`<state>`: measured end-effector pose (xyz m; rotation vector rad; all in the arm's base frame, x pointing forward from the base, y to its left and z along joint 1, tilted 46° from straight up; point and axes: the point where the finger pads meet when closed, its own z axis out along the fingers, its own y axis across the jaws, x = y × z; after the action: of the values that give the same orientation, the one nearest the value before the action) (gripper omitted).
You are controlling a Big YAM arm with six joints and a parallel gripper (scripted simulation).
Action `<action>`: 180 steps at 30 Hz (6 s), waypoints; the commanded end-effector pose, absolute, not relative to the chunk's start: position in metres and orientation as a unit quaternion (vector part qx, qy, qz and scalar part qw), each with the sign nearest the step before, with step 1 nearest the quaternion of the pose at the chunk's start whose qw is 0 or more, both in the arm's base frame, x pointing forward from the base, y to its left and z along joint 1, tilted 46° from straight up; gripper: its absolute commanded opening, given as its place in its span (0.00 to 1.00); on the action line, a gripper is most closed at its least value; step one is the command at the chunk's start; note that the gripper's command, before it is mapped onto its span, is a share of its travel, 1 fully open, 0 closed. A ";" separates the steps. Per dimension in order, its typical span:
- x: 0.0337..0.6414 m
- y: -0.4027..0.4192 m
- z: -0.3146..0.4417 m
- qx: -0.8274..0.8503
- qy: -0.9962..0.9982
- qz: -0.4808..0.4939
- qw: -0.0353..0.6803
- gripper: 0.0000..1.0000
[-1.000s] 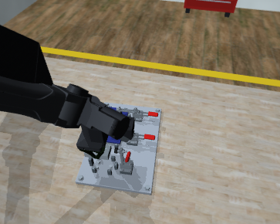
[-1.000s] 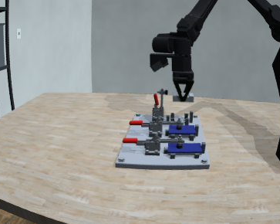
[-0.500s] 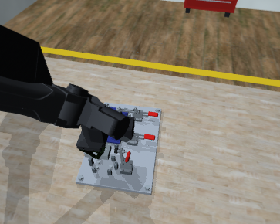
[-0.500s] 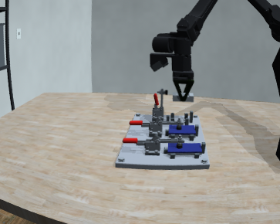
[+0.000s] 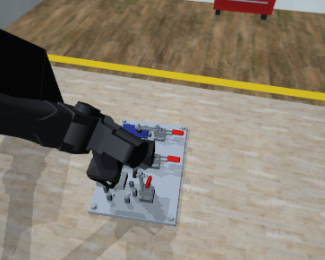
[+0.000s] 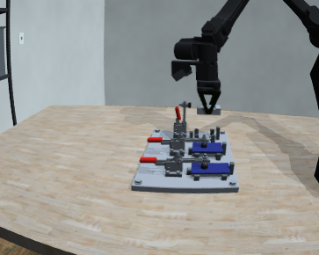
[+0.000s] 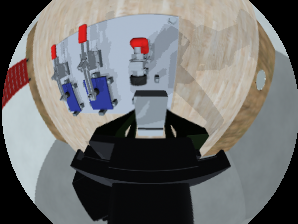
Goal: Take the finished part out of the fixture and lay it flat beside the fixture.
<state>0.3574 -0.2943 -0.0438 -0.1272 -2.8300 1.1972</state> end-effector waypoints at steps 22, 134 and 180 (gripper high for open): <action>0.363 -0.335 0.005 -0.047 -0.917 0.395 0.021 0.00; 0.357 -0.378 0.031 -0.043 -0.918 0.393 0.030 0.00; 0.346 -0.433 -0.026 -0.043 -0.918 0.394 0.031 0.00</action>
<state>0.3463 -0.4232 -0.0256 -0.1268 -2.8315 1.2025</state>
